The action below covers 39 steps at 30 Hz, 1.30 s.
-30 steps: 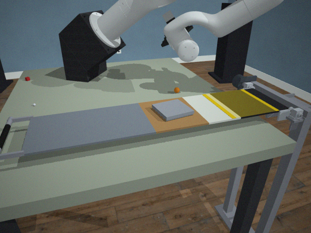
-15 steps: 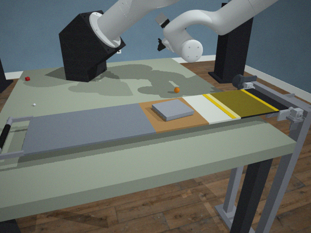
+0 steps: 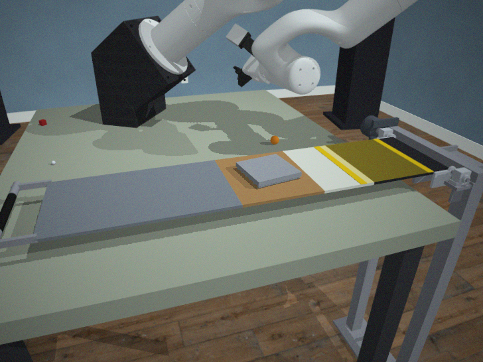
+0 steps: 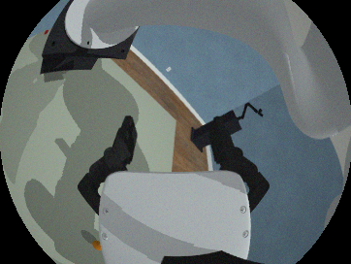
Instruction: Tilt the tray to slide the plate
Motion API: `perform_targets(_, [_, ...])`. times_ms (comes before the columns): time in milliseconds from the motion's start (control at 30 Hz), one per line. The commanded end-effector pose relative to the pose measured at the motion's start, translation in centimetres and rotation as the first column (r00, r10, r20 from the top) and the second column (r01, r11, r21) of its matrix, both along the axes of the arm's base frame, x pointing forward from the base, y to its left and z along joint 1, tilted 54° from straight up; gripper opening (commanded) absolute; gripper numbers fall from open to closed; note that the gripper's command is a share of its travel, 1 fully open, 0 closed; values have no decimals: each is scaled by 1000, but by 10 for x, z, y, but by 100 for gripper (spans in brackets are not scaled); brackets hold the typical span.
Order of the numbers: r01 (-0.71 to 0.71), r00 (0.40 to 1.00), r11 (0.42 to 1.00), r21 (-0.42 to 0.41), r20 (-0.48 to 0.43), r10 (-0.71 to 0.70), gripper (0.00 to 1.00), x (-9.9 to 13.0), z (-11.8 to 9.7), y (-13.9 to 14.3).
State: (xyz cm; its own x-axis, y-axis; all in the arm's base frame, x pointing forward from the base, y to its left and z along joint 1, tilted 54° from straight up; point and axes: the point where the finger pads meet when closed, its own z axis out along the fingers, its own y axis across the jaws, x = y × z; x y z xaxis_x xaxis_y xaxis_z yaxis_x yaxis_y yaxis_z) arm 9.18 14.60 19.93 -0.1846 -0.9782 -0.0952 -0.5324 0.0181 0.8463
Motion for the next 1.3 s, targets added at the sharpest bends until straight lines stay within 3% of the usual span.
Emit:
perform_targets(0, [-22, 999, 1000, 12, 33, 22, 100, 8, -4, -10])
perform_targets(133, [-35, 998, 999, 18, 52, 34, 100, 12, -6, -15])
perform_targets(200, [-101, 984, 994, 46, 149, 93, 100, 34, -16, -41])
perform_targets(700, [-203, 939, 976, 74, 296, 173, 100, 67, -33, -79])
perform_targets(767, [-272, 894, 959, 83, 390, 219, 100, 88, -43, -105])
perform_targets(1267, [-391, 785, 917, 81, 549, 286, 100, 126, -62, -151])
